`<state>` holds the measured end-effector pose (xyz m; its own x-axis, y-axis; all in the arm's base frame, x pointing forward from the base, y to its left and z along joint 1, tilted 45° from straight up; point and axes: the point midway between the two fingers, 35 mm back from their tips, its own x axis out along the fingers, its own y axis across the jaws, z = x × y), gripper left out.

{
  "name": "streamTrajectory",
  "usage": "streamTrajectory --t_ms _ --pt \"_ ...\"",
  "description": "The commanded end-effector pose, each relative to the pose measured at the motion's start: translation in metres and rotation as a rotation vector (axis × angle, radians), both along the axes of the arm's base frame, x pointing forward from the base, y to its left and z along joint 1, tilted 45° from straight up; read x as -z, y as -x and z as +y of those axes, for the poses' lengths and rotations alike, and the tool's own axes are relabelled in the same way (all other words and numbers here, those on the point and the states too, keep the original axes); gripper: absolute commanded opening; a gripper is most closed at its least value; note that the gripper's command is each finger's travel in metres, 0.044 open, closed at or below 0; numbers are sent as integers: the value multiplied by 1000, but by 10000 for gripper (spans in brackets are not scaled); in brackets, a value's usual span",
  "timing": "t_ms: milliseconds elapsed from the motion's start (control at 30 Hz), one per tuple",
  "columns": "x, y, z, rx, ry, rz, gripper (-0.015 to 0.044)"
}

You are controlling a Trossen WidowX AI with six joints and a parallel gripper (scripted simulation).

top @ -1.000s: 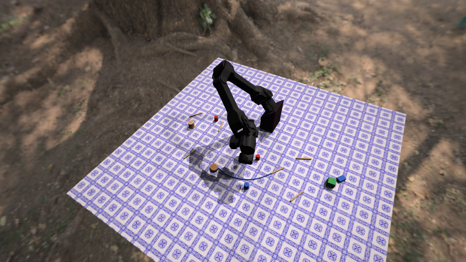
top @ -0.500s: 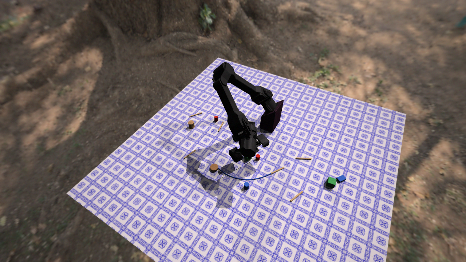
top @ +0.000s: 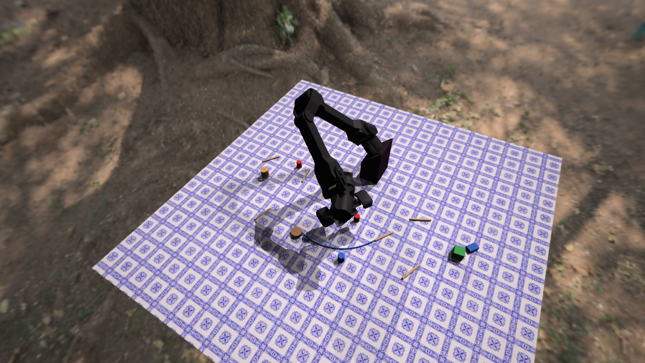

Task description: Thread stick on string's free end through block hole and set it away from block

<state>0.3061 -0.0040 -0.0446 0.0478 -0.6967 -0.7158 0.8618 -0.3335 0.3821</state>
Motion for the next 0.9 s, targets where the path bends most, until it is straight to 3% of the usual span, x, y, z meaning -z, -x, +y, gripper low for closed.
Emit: streamTrajectory --t_ms 0,867 --pt "7 3 -7 1 8 14 0" --pt "29 8 -25 1 10 14 0"
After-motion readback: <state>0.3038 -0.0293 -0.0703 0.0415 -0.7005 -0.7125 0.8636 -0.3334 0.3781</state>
